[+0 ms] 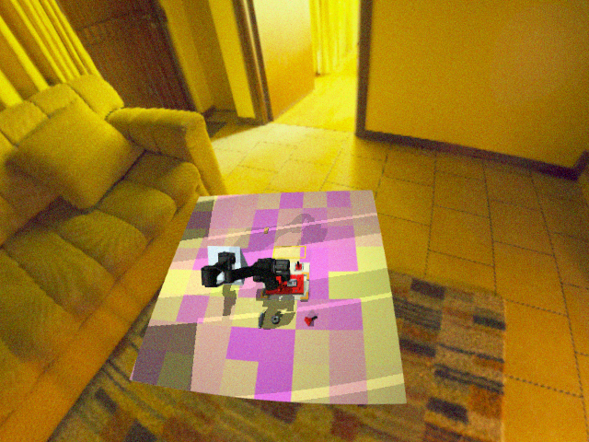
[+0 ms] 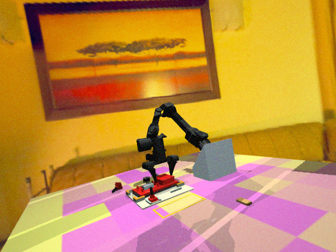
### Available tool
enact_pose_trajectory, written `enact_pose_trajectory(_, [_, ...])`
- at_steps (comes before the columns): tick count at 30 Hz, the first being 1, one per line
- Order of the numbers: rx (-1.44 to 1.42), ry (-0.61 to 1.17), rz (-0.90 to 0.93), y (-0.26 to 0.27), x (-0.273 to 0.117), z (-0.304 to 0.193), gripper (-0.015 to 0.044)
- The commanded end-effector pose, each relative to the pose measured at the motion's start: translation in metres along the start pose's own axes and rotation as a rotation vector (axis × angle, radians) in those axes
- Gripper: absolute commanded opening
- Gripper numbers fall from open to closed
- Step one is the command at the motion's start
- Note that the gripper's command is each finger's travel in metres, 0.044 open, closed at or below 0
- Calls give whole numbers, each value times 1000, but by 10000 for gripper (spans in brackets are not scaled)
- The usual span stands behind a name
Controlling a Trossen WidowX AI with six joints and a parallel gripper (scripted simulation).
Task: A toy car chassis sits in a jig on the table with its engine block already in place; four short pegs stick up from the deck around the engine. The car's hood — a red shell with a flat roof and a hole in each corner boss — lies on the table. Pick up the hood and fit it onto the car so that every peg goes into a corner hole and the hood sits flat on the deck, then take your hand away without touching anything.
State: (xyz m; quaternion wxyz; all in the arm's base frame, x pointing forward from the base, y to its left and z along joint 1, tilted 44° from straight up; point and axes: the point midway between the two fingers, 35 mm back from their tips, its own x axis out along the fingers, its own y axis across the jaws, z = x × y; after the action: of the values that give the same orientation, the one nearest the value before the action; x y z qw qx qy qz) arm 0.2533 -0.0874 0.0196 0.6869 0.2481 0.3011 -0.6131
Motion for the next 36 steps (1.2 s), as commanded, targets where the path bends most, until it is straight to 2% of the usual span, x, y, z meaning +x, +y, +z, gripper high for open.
enact_pose_trajectory(1, [-3,-4,-5,-1,3,0,440])
enact_pose_trajectory(12, [-3,-4,-5,-2,9,1,440])
enact_pose_trajectory(16, [0,-1,0,0,6,0,335])
enact_pose_trajectory(25, [0,-1,0,0,6,0,275])
enact_pose_trajectory(35, [-2,0,-1,0,-9,0,12])
enact_pose_trajectory(36, [-2,0,-1,0,-12,0,0])
